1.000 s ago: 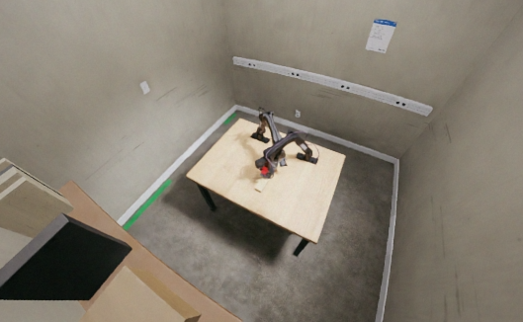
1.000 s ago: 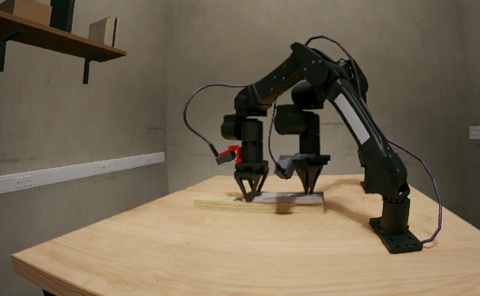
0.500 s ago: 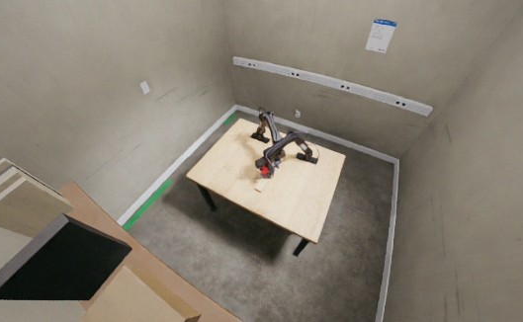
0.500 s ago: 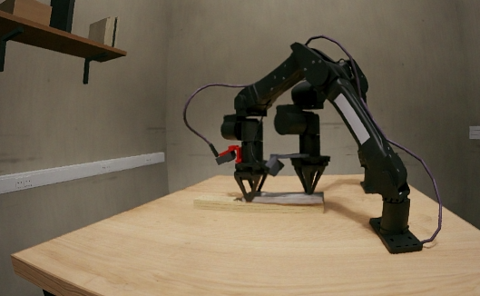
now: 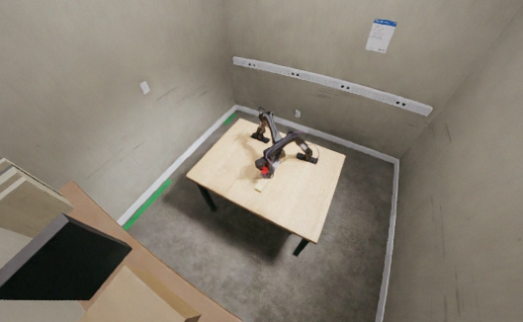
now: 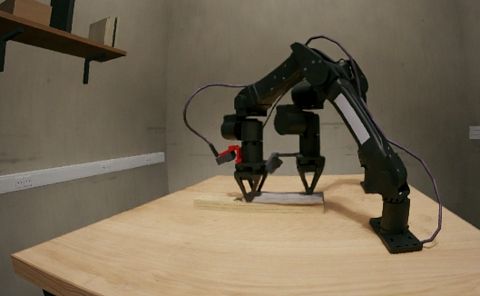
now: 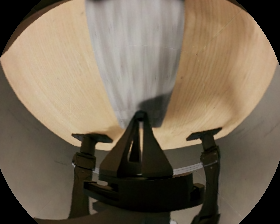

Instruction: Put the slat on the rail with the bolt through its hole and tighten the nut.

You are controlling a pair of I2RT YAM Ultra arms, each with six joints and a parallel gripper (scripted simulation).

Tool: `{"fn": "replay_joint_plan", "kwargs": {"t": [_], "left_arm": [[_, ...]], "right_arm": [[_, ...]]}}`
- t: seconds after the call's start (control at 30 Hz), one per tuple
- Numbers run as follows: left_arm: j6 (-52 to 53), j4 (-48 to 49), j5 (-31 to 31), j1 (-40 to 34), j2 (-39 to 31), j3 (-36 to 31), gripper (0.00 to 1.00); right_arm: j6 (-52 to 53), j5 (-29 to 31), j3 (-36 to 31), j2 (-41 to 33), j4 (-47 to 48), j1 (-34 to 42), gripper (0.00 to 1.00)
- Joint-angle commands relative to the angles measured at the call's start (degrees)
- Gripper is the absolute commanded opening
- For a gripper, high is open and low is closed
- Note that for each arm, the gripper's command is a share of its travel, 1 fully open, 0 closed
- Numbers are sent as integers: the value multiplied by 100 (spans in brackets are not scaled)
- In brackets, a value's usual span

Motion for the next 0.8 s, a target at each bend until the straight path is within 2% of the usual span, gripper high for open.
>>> {"fn": "replay_joint_plan", "kwargs": {"t": [0.0, 0.2, 0.27, 0.77], "left_arm": [[0, 6, 0, 1, -48, 27, 72], [0, 6, 0, 1, -48, 27, 72], [0, 6, 0, 1, -48, 27, 72], [0, 6, 0, 1, -48, 27, 72]], "right_arm": [[1168, -28, 17, -62, 3, -37, 11], [2529, -35, 16, -63, 4, -40, 11], [2529, -35, 16, -63, 4, -40, 11], [5955, -42, 13, -65, 6, -44, 11]]}}
